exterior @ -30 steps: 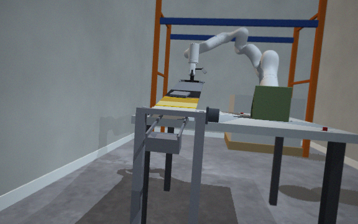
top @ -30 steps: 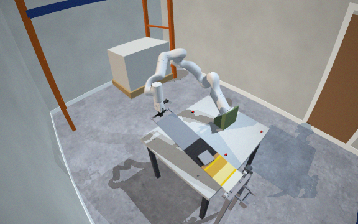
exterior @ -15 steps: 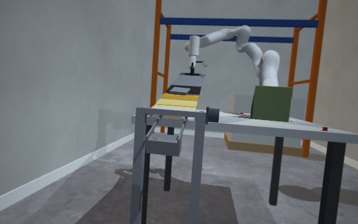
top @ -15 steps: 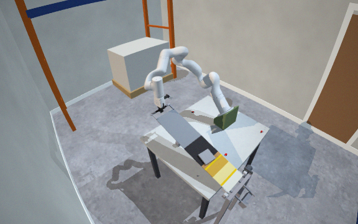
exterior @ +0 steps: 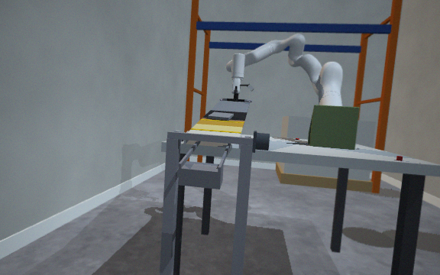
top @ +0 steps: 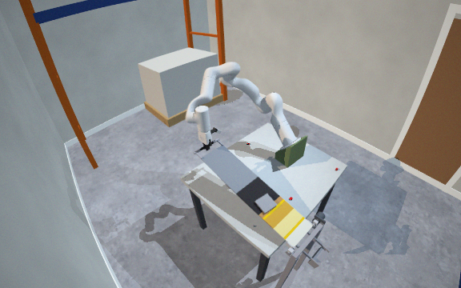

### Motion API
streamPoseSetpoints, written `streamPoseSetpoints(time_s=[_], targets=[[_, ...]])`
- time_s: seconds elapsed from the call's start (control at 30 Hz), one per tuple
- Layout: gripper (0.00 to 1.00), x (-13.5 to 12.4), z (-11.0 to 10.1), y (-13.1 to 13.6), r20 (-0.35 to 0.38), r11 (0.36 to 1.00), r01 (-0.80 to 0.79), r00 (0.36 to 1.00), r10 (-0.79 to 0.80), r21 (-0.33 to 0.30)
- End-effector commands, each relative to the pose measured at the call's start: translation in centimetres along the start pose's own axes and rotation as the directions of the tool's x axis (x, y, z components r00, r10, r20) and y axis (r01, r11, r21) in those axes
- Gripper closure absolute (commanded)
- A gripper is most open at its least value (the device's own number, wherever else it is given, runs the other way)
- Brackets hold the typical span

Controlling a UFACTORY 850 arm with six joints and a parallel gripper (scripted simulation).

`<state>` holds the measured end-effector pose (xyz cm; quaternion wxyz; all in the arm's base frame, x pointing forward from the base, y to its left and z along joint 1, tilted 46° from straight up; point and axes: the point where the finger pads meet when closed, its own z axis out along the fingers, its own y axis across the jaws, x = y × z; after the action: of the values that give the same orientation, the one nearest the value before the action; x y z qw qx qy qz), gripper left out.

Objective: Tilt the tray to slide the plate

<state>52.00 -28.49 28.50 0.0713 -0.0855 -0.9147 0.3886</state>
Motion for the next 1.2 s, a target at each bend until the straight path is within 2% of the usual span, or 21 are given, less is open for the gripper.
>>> streamPoseSetpoints(time_s=[0.0, 0.27, 0.33, 0.43, 0.47, 0.5, 0.6, 0.63, 0.67, 1.17], targets=[[1.00, -0.1, 0.2, -0.1, 0.002, 1.000, -0.001, 1.000, 0.001, -0.001], [1.00, -0.1, 0.4, -0.1, 0.002, 1.000, -0.001, 1.000, 0.001, -0.001], [1.00, -0.1, -2.0, 0.4, 0.002, 1.000, -0.001, 1.000, 0.001, -0.001], [1.00, -0.1, -7.0, 1.9, 0.002, 1.000, -0.001, 1.000, 0.001, -0.001], [1.00, -0.1, -7.5, 2.0, 0.002, 1.000, -0.001, 1.000, 0.001, -0.001], [1.00, -0.1, -7.0, 1.9, 0.002, 1.000, -0.001, 1.000, 0.001, -0.001], [1.00, -0.1, -2.0, 0.4, 0.002, 1.000, -0.001, 1.000, 0.001, -0.001], [1.00, -0.1, -0.6, 0.1, 0.002, 1.000, -0.001, 1.000, 0.001, -0.001], [1.00, -0.1, -0.1, 0.0, 0.002, 1.000, -0.001, 1.000, 0.001, -0.001], [1.00, -0.1, 0.7, -0.2, 0.002, 1.000, -0.001, 1.000, 0.001, -0.001]])
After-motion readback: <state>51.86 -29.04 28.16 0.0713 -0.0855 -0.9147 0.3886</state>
